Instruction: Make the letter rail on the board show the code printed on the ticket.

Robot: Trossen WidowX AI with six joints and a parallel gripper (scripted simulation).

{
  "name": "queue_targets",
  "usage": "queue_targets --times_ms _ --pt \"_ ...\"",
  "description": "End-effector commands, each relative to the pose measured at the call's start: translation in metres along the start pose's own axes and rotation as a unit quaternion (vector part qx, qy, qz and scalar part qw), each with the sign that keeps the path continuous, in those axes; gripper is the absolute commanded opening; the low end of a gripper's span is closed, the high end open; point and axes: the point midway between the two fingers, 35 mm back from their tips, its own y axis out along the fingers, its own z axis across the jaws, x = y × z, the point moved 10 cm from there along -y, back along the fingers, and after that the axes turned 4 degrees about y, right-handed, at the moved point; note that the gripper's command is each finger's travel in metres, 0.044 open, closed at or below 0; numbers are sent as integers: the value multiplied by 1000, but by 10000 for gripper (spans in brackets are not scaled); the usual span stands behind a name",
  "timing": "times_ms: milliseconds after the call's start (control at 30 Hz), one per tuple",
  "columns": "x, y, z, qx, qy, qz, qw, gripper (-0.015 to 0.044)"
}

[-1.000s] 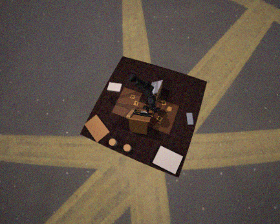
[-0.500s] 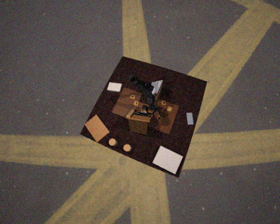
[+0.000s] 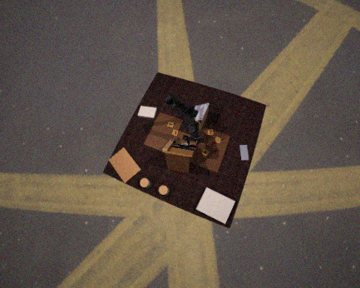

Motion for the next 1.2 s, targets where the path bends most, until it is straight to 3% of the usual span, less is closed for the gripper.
queue_targets --times_ms 0,1167 --pt "0 0 -2 2 -2 0 1000 0" --pt "0 0 -24 1 -3 0 1000 0"
